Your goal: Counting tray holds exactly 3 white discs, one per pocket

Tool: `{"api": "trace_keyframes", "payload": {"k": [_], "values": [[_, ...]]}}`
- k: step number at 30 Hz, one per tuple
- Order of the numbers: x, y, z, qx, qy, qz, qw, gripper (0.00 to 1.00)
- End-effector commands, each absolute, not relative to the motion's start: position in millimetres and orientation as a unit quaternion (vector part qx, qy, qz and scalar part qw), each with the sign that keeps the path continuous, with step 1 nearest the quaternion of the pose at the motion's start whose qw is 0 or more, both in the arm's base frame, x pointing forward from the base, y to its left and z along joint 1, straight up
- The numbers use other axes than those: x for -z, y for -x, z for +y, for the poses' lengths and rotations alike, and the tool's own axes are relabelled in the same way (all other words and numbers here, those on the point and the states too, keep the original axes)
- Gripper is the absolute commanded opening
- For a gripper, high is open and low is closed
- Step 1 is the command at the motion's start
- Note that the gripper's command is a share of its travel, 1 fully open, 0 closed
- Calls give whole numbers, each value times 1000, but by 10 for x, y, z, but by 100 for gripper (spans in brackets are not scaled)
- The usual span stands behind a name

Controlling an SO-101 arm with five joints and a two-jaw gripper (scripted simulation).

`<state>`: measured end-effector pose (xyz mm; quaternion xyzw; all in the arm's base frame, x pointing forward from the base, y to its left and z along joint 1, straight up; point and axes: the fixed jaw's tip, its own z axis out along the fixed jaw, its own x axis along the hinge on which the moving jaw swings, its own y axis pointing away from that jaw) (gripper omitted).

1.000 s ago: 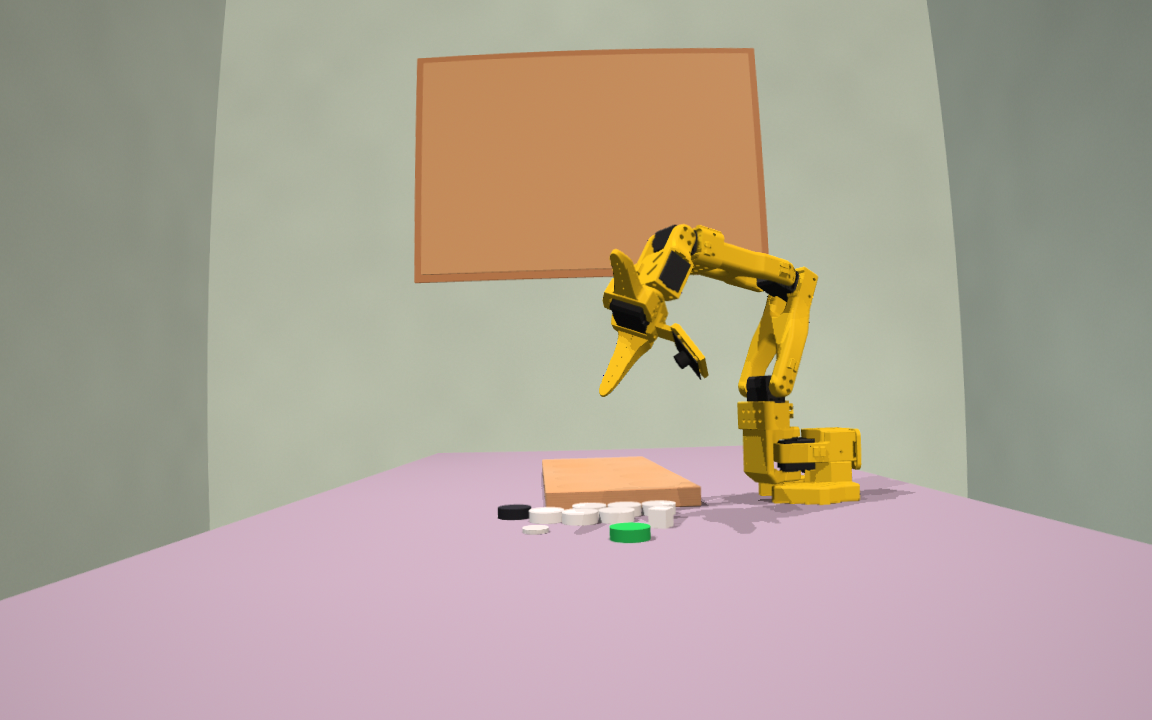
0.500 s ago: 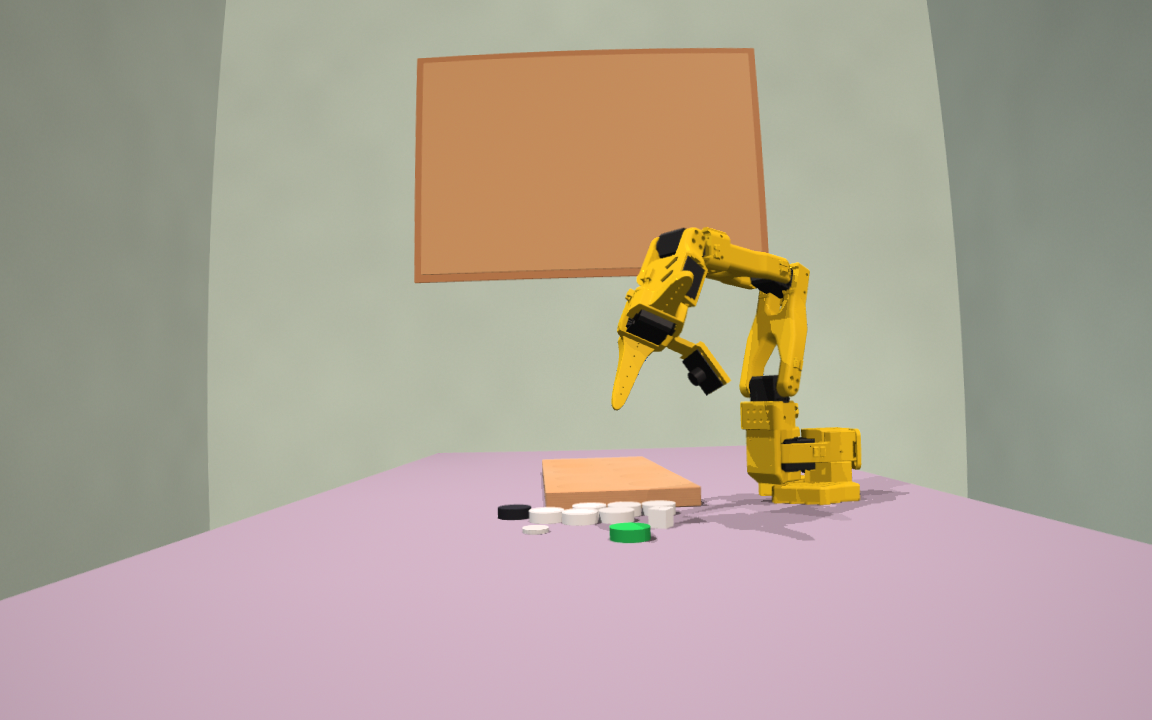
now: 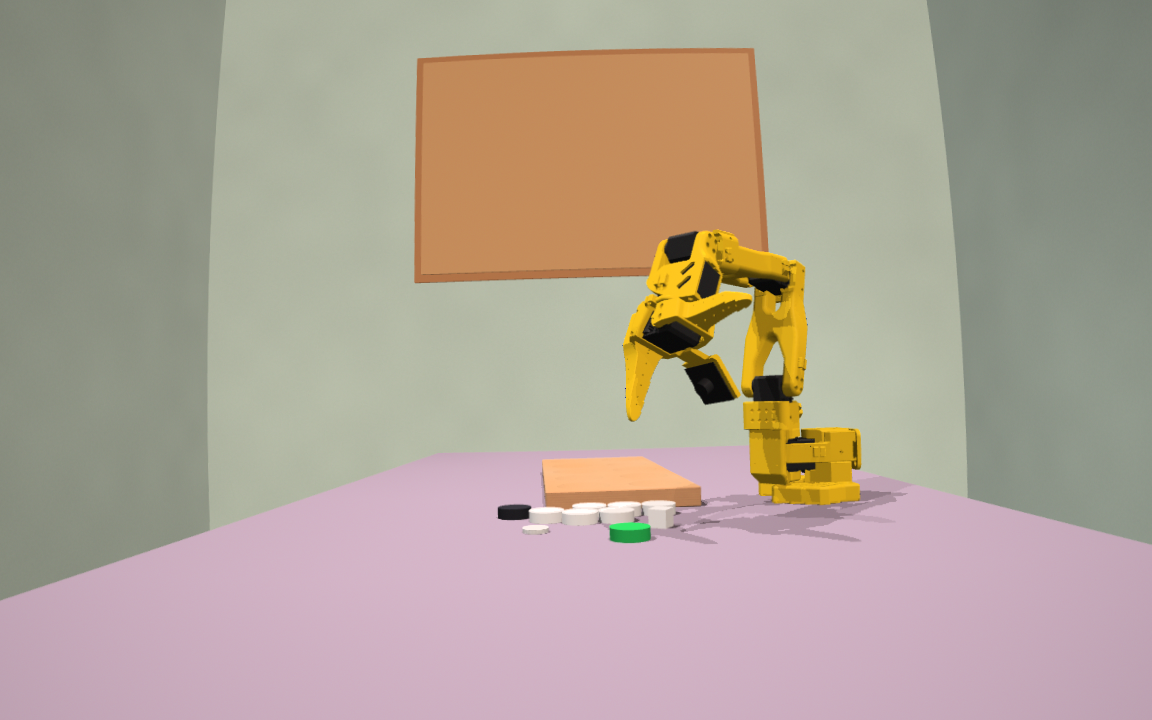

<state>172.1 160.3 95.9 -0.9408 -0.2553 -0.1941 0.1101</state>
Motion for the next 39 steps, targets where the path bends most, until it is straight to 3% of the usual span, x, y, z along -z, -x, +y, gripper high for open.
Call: {"api": "trace_keyframes", "payload": {"k": [1,39], "values": [[-1081,-1730,1700,223,924,-286,124,100],[-1014,-1607,1879,219,883,-400,111,100]]}}
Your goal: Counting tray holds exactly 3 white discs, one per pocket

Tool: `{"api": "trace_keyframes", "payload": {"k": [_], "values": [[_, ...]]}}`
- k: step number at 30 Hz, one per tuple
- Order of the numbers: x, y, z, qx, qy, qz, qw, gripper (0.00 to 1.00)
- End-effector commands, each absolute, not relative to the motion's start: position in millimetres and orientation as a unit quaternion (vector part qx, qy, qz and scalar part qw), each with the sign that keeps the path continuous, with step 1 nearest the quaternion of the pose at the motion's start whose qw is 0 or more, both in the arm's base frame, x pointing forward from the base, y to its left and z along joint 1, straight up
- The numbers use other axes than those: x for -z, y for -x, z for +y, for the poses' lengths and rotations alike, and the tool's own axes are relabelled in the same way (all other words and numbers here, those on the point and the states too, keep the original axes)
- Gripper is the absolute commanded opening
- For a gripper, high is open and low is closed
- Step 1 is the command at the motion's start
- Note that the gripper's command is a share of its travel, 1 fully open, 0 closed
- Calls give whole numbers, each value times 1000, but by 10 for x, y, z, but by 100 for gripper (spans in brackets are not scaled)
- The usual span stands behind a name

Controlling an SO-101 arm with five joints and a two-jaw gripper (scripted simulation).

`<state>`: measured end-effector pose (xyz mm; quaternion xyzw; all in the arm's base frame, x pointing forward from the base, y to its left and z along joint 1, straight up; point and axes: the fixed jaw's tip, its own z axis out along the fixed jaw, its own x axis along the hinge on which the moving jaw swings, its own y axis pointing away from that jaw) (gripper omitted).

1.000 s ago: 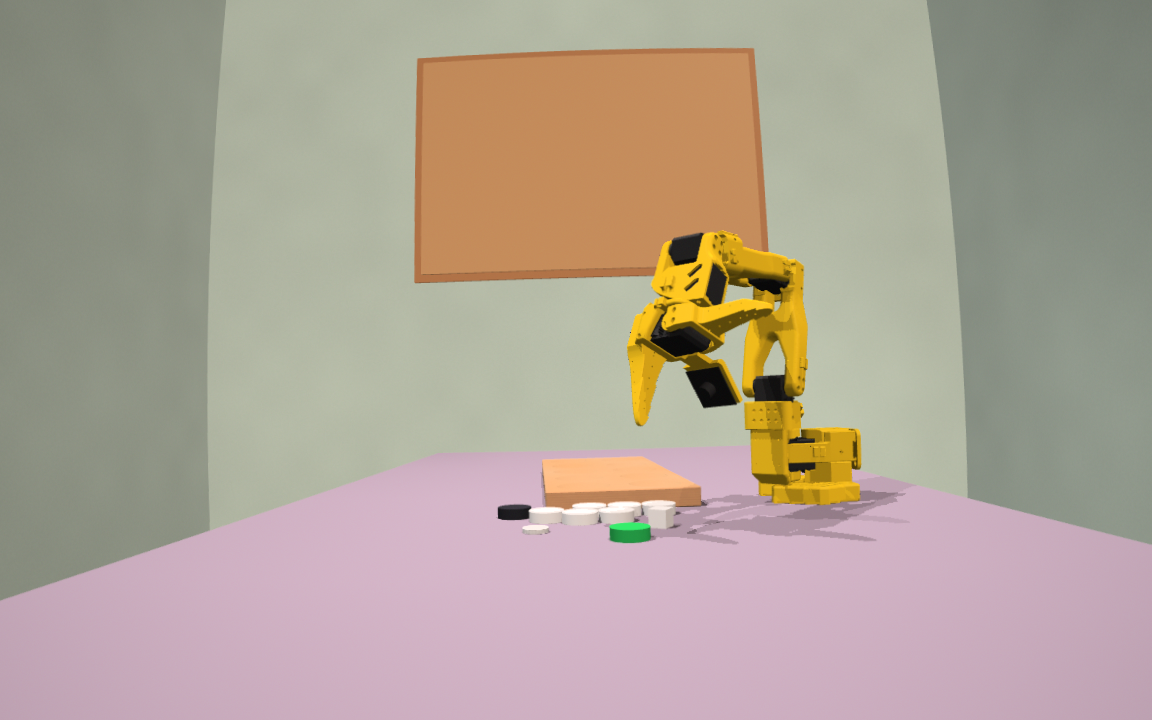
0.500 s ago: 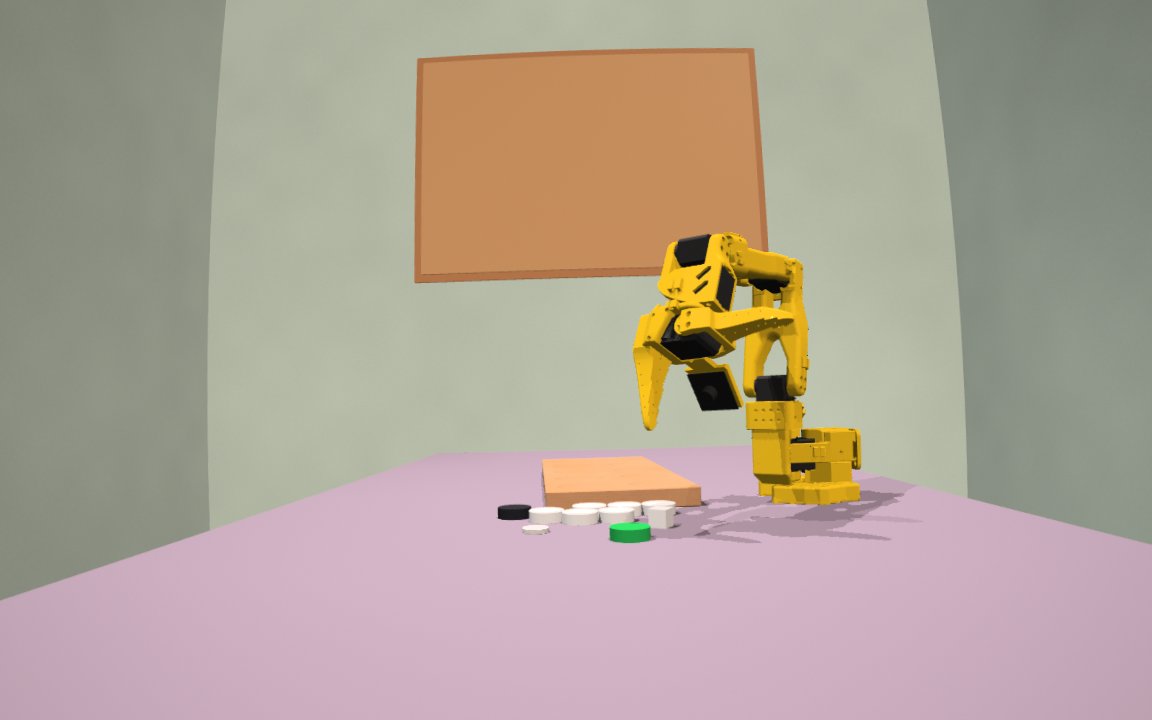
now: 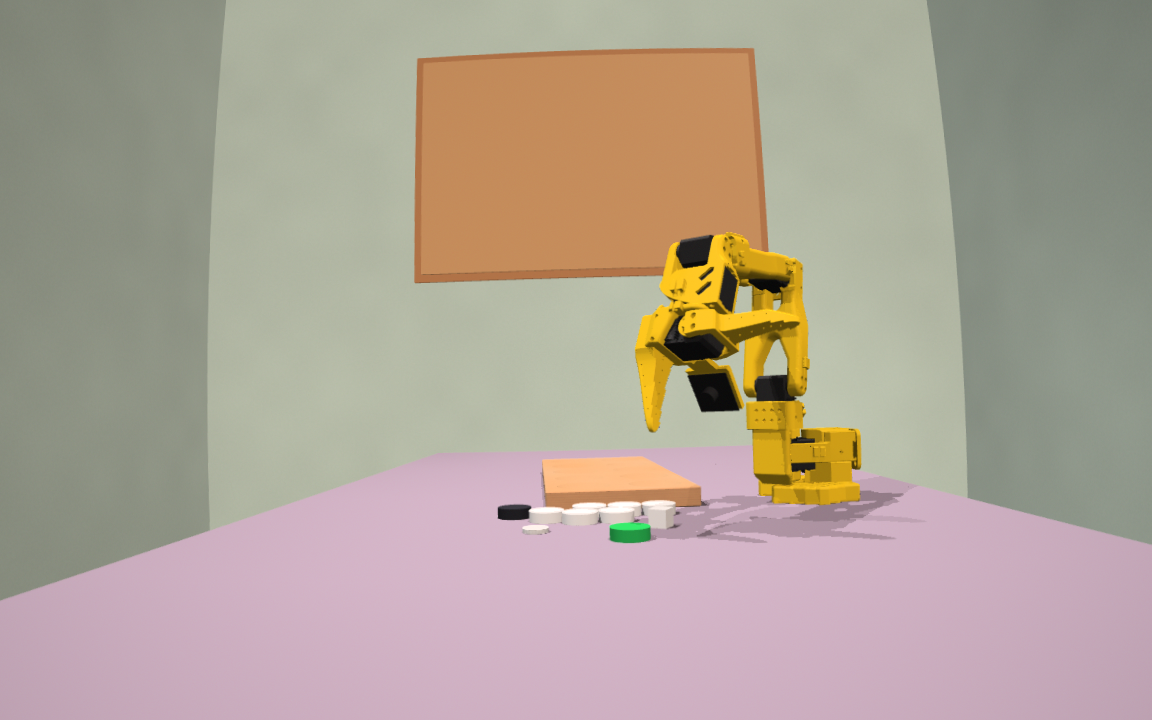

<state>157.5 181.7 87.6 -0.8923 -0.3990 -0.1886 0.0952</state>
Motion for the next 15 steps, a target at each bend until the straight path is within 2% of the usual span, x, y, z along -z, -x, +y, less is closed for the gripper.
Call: {"api": "trace_keyframes", "payload": {"k": [1,4,15], "values": [[-1014,-1607,1879,219,883,-400,111,100],[-1102,-1605,1910,236,876,-402,121,100],[-1102,-1605,1910,236,876,-402,121,100]]}}
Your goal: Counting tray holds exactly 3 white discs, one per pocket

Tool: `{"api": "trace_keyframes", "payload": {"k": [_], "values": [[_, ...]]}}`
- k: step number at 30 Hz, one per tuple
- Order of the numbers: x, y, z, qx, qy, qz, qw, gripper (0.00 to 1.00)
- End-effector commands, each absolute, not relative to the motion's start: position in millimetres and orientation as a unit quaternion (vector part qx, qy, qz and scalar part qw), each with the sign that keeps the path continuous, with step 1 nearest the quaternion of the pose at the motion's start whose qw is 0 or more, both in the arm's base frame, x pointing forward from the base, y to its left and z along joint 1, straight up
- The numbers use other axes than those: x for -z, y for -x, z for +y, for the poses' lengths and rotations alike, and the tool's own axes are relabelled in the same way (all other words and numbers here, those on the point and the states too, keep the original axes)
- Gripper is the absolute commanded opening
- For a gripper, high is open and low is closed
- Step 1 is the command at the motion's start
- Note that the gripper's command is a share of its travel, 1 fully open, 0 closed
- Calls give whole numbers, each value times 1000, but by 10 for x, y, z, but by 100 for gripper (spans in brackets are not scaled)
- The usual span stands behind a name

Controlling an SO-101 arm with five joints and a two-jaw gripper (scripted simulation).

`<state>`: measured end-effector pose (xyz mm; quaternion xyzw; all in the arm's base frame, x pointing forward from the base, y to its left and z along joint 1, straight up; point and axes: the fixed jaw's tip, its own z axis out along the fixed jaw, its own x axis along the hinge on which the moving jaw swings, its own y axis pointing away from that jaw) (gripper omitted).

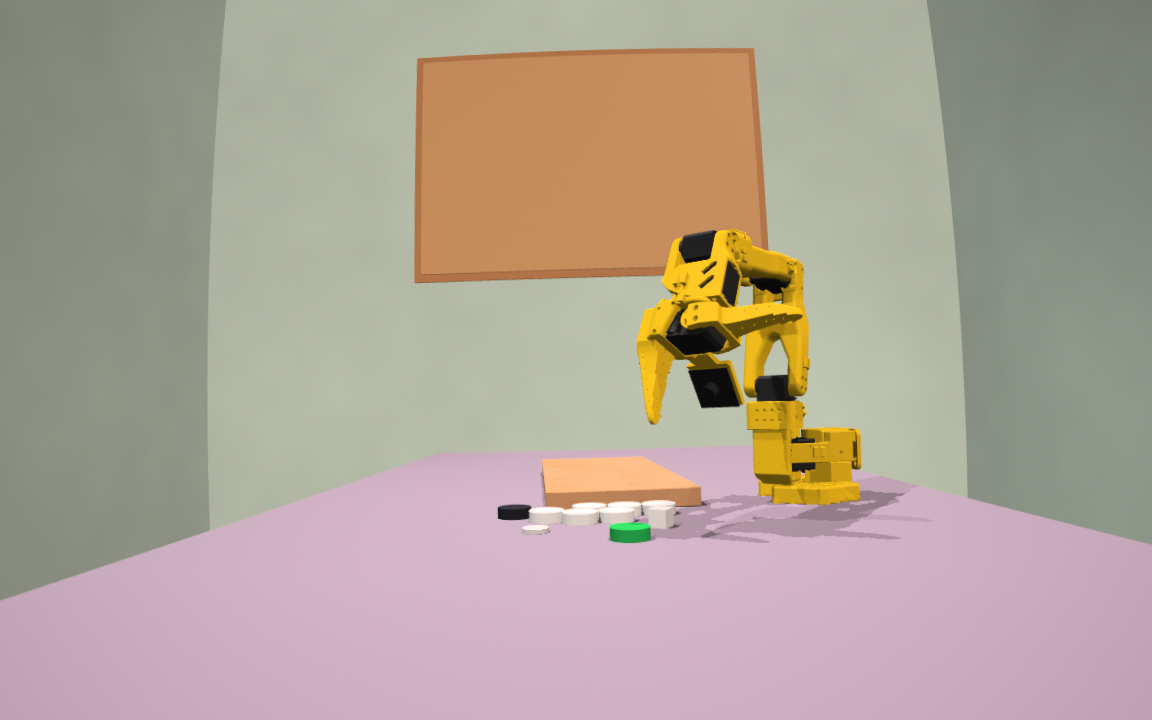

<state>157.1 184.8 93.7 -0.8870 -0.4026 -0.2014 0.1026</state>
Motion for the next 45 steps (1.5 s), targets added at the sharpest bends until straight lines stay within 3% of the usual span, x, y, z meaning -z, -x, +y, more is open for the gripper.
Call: {"api": "trace_keyframes", "payload": {"k": [1,45], "values": [[-1126,-1608,1915,241,875,-401,124,100],[-1126,-1608,1915,241,875,-401,124,100]]}}
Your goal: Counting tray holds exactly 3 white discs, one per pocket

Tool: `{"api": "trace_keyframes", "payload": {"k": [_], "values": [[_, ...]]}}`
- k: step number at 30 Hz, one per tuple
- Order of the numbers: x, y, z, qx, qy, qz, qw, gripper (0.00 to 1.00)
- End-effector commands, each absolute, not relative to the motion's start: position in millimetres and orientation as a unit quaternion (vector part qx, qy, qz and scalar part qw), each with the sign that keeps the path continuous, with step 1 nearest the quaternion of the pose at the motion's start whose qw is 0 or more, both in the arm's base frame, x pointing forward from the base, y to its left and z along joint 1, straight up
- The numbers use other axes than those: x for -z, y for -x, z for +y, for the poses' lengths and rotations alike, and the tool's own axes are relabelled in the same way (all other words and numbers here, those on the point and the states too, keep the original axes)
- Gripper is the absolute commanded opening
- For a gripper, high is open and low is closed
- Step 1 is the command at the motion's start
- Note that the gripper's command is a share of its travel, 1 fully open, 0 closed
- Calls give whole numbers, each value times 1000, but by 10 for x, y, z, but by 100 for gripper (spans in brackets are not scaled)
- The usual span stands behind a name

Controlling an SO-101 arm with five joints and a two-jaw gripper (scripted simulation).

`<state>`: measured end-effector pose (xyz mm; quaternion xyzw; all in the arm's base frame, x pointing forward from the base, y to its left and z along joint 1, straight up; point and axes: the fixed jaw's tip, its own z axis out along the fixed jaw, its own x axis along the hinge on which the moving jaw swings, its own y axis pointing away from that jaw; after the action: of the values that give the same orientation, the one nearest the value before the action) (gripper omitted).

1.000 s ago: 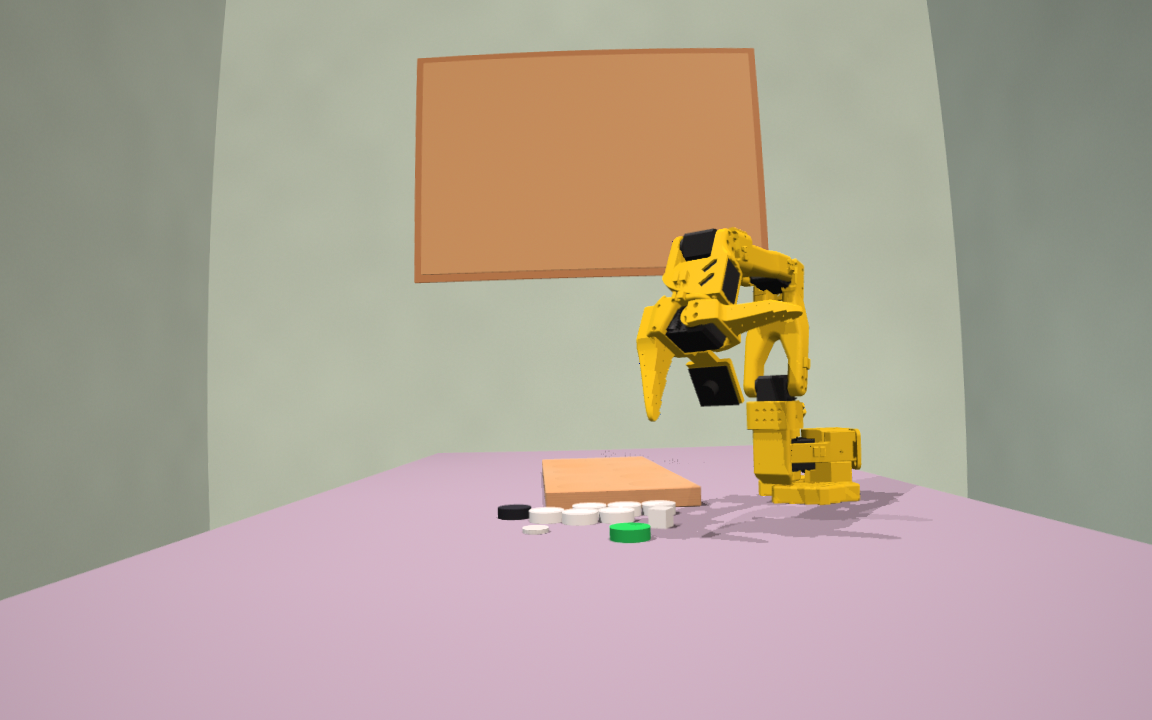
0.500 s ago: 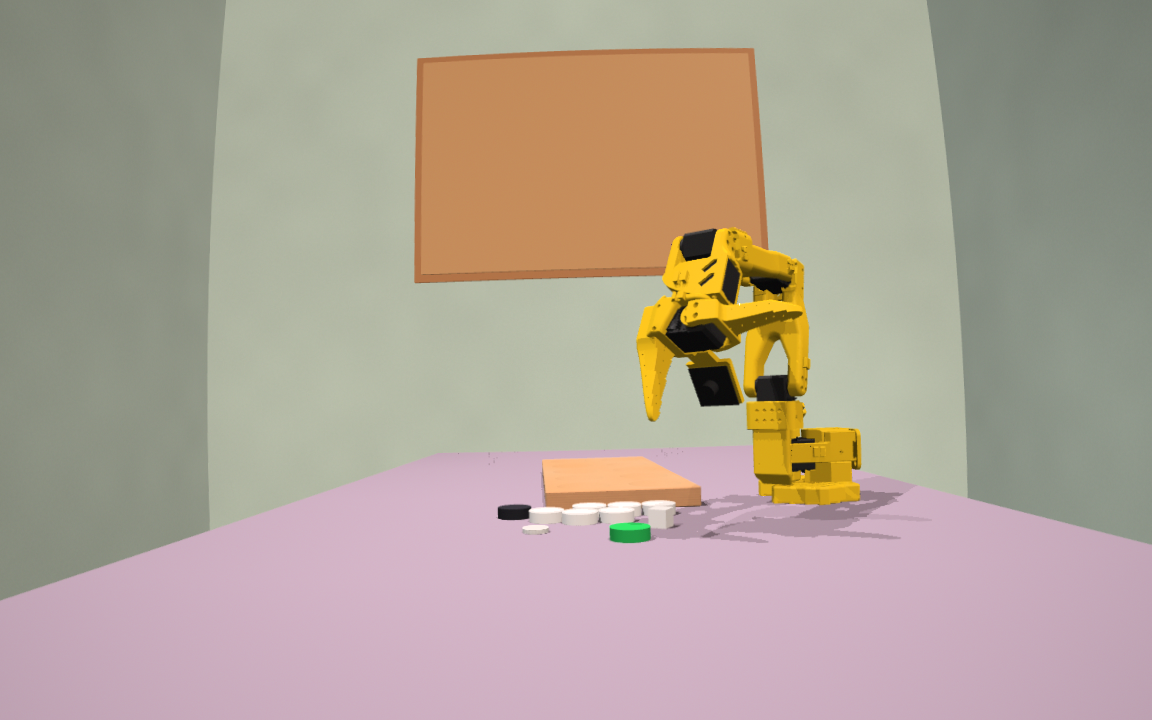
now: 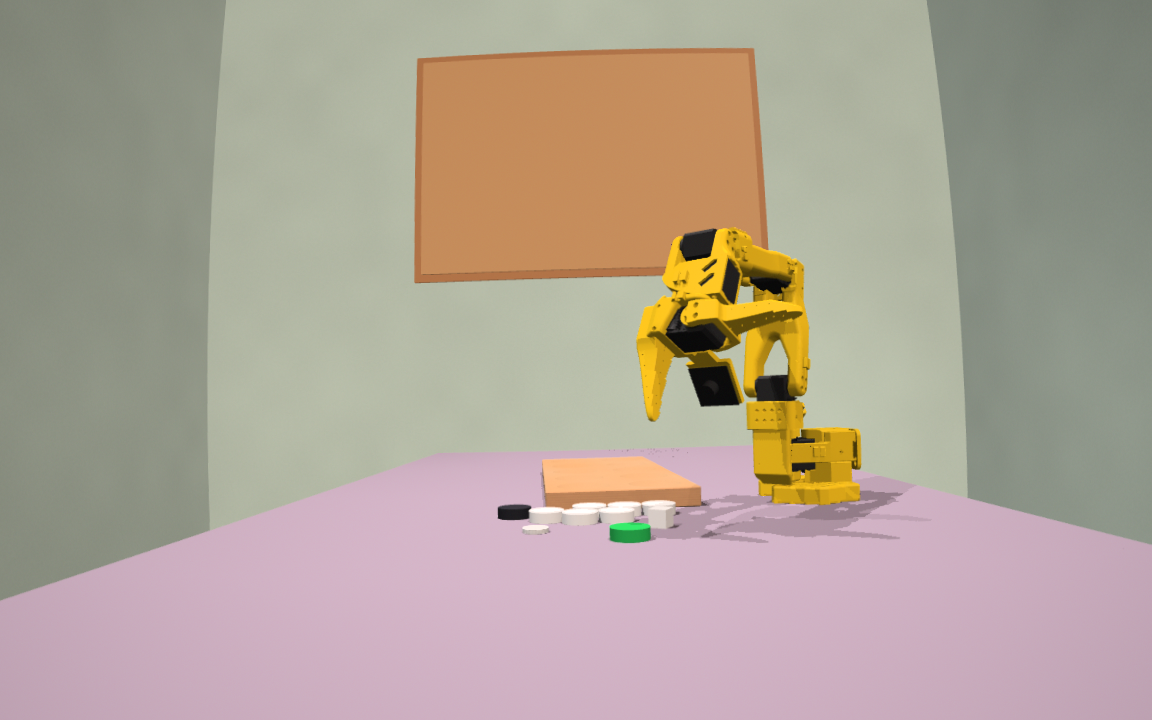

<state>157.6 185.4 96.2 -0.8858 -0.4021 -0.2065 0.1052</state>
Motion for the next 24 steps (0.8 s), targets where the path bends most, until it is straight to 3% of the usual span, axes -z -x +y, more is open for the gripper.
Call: {"api": "trace_keyframes", "payload": {"k": [1,24], "values": [[-1126,-1609,1915,241,875,-401,124,100],[-1102,-1728,1853,226,894,-370,112,93]]}}
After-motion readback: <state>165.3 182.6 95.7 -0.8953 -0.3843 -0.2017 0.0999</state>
